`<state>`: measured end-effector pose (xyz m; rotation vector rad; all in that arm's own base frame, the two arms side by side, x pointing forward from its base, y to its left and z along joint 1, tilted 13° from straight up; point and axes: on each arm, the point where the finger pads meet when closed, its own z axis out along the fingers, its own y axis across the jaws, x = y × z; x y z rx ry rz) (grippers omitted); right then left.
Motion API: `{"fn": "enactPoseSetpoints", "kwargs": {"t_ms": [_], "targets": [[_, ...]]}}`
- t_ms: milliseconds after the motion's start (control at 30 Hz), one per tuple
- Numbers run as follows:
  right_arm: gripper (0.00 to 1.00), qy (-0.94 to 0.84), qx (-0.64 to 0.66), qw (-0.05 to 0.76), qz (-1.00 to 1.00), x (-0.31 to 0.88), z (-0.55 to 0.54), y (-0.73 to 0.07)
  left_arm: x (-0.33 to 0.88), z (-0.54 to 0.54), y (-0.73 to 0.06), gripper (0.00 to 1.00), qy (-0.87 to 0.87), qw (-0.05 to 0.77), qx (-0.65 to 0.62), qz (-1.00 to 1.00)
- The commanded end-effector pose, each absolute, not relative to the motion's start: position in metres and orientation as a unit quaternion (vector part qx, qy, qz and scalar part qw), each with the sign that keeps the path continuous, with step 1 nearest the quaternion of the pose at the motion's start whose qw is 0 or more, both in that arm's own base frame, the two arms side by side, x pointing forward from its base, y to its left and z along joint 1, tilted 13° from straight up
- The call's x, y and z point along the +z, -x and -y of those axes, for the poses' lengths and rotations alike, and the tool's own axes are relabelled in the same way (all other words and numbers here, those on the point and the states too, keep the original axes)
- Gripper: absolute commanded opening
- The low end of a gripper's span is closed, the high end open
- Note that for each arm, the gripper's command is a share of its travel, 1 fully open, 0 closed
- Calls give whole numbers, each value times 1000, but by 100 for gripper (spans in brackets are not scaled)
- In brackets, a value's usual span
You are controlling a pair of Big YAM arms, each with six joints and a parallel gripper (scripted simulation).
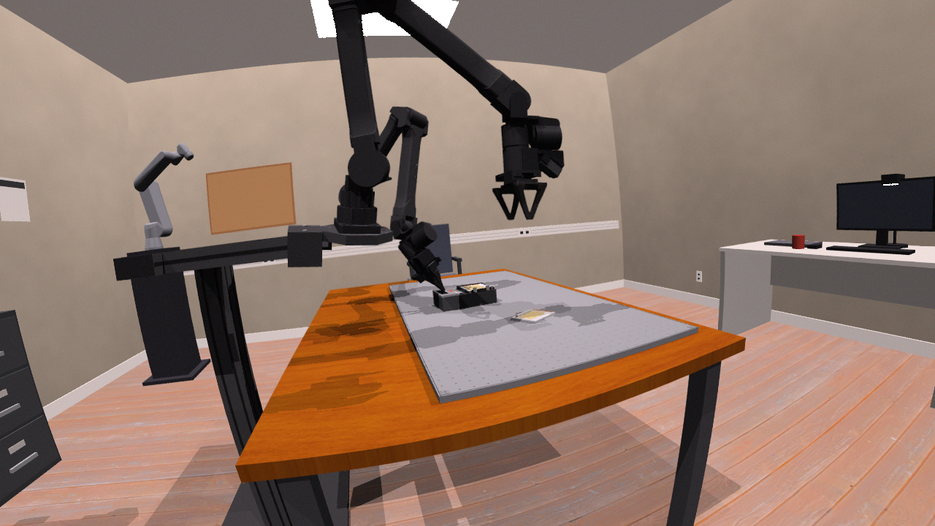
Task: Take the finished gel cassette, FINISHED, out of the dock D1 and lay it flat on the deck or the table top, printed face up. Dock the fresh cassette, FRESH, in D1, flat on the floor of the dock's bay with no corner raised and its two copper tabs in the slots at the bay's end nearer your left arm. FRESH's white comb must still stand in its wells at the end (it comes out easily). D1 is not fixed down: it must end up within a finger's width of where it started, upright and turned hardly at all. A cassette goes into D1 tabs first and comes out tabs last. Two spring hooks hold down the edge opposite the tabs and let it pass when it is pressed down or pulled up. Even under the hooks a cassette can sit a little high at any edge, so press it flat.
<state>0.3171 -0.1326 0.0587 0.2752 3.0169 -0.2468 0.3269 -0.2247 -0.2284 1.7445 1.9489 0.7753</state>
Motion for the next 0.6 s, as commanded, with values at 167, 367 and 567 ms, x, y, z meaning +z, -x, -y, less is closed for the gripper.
{"fn": "enactPoseSetpoints", "kwargs": {"t_ms": [167,367,567], "targets": [[100,-89,-85,73,-990,80,139,-330,-222,226,-324,0,-622,207,276,-703],[100,-89,-85,73,-990,80,139,-330,-222,226,-324,0,-622,207,276,-703],[100,-89,-85,73,-990,80,139,-330,-222,226,-324,0,-622,207,276,-703]]}}
